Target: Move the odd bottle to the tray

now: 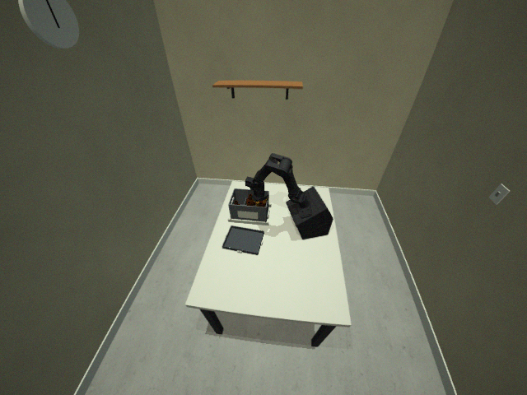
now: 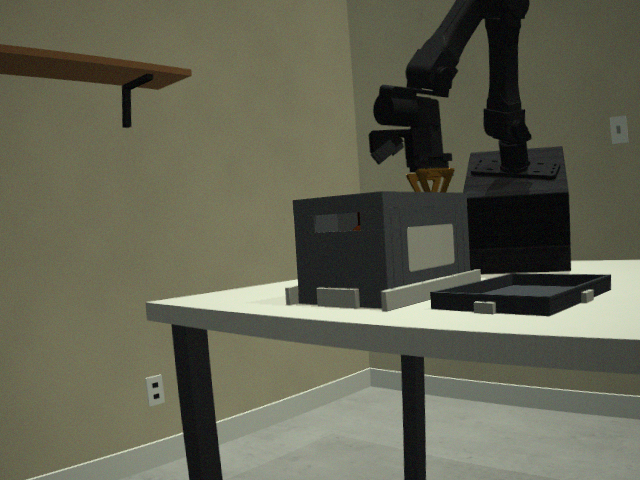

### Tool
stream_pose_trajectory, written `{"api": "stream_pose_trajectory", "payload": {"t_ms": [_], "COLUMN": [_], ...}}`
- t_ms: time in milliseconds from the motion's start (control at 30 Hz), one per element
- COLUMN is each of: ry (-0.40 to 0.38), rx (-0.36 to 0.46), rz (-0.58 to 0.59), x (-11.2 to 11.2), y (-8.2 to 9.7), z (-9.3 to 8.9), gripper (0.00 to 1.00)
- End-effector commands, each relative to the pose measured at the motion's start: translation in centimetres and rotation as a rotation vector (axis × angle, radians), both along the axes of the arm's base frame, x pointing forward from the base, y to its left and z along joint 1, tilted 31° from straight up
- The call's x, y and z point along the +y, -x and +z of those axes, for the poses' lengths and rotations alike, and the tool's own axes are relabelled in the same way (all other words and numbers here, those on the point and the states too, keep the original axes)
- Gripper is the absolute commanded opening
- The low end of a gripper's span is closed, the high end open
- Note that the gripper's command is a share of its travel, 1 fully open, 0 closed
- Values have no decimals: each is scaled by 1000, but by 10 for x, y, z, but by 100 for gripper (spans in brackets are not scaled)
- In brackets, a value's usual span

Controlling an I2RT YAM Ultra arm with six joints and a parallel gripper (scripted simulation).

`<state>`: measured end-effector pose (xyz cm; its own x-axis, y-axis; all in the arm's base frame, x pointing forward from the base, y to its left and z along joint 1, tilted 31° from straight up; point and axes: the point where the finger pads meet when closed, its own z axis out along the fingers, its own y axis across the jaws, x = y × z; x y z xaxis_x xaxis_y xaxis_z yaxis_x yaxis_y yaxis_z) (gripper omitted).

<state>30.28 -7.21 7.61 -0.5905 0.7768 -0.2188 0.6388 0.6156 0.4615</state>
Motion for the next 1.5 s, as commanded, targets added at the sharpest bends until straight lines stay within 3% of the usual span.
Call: {"api": "stream_pose_trajectory", "payload": {"t_ms": [0,233,733,1100,1467], "ry": [28,20,21,22,25], "rx": [-33,-37,-37,-36,-35], "rz": [-12,-7,-7,-7,-8], "x": [-8,-8,-12,-14,-15], "y": [-2,3,27,37,38], "z": [18,26,66,81,82], "gripper": [61,61,61,61,61]}}
